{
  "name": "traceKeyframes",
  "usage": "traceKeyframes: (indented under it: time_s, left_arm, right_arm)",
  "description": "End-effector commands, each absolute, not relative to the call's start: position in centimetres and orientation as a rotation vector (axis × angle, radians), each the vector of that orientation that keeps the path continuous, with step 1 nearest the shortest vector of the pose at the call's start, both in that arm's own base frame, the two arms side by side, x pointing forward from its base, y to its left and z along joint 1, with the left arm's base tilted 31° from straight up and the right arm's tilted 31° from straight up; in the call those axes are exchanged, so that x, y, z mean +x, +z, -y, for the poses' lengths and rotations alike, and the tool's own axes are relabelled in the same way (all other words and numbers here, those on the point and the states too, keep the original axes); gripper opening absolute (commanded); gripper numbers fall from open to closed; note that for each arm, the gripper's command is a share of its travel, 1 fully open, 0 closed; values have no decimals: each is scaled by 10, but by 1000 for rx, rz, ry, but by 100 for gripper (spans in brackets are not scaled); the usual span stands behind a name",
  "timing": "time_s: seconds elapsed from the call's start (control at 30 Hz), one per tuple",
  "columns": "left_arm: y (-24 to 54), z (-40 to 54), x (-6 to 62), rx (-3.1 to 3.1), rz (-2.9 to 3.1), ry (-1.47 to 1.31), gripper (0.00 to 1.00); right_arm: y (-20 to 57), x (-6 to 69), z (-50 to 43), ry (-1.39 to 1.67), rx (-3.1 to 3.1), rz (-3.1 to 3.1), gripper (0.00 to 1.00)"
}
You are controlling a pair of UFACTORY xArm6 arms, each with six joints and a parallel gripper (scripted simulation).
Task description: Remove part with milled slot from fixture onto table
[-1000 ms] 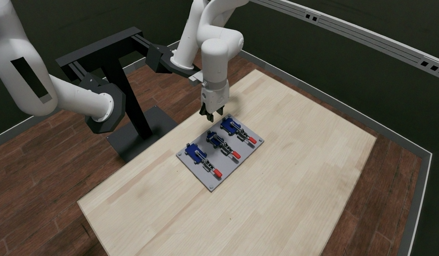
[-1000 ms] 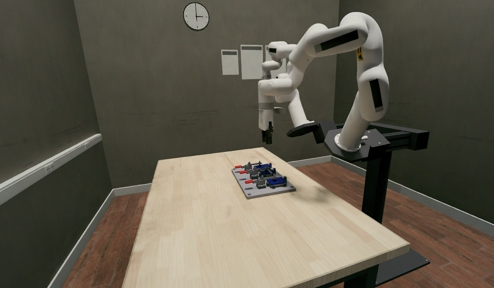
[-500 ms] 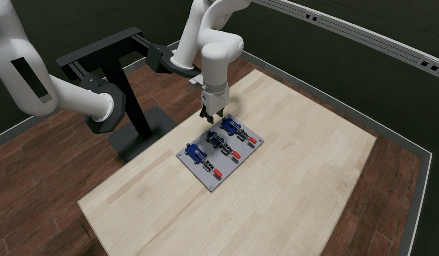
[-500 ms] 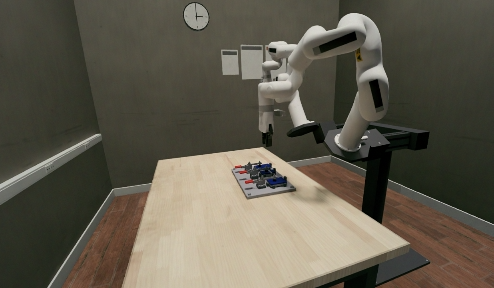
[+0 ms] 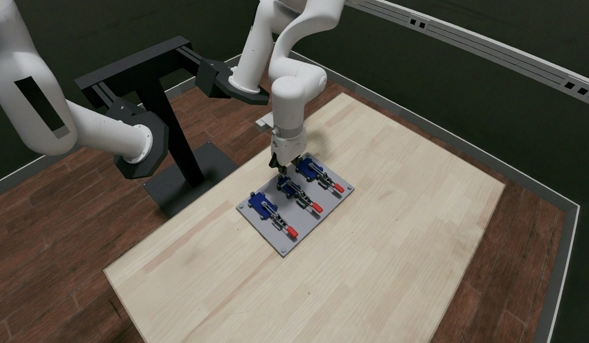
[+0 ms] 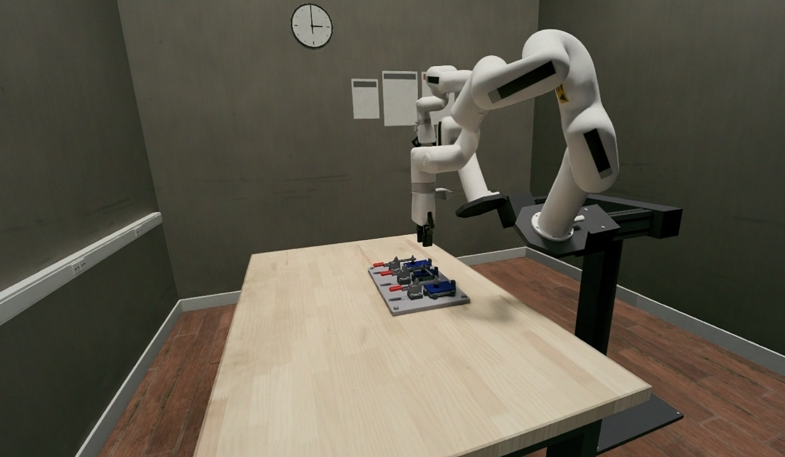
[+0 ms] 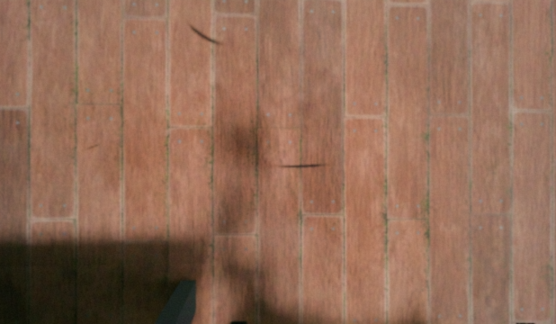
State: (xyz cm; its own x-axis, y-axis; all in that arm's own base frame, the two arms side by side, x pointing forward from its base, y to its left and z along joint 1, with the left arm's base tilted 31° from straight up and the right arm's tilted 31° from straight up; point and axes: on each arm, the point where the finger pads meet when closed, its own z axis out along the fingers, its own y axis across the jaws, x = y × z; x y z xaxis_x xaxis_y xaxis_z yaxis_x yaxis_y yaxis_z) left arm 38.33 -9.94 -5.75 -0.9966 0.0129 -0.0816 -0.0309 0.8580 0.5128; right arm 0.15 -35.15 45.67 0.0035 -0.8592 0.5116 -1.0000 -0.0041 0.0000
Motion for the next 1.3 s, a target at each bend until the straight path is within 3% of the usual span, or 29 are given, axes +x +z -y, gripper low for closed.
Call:
traceKeyframes:
  time_s: [0.0, 0.4, 0.9, 1.27]
  left_arm:
    - [-58, 100, 385, -14, -2945, 812, 48]
    - [-56, 100, 410, -14, -2945, 812, 48]
    - [-48, 101, 500, -14, -2944, 812, 48]
    - [-47, 102, 515, -14, -2944, 812, 48]
  right_arm:
    - [459, 1, 352, 533, 1920, 1912, 100]
    - [459, 1, 352, 533, 1920, 1912, 100]
    - [459, 1, 352, 533, 1920, 1912, 100]
    - [459, 1, 352, 533, 1920, 1912, 100]
